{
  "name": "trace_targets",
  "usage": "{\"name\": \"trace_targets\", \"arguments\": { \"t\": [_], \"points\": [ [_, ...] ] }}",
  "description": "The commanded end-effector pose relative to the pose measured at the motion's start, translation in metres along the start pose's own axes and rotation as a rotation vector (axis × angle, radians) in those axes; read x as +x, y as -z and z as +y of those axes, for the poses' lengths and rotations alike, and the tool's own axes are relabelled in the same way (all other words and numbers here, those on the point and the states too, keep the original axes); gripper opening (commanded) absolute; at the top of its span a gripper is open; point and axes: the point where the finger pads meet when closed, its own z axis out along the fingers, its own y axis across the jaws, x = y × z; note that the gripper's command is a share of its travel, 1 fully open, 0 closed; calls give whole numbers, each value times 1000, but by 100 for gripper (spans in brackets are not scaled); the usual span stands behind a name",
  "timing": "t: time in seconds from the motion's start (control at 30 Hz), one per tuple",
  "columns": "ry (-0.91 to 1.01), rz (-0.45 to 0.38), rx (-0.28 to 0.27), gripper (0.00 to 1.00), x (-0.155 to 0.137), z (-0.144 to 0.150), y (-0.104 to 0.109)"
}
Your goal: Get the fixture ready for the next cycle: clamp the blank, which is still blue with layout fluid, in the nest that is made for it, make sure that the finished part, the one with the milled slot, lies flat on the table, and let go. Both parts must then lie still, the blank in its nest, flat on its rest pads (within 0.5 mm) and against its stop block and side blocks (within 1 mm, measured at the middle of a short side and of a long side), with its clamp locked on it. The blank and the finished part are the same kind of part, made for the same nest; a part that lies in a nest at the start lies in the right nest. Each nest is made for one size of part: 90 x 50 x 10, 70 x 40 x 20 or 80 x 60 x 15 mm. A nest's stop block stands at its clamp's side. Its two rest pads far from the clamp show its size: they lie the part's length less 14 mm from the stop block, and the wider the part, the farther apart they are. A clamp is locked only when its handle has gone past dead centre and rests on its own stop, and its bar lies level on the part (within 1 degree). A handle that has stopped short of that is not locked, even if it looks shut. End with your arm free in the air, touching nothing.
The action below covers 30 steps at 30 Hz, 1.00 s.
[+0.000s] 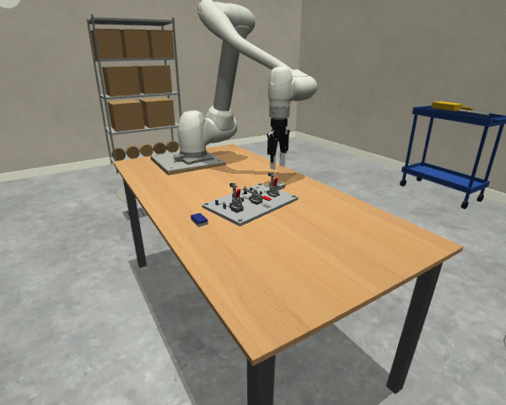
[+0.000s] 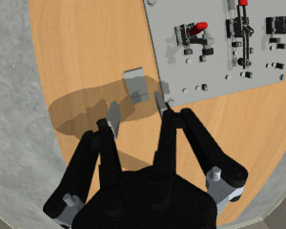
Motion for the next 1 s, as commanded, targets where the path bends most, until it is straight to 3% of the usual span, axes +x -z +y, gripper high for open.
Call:
{"name": "trace_targets", "arguments": {
  "t": [0.0,0.27,0.3,0.97],
  "points": [
    [-6,4,2,40,1,-1,5],
    [-6,4,2,40,1,-1,5],
    [-6,4,2,58,1,-1,5],
    [-6,4,2,58,1,-1,5]
  ]
}}
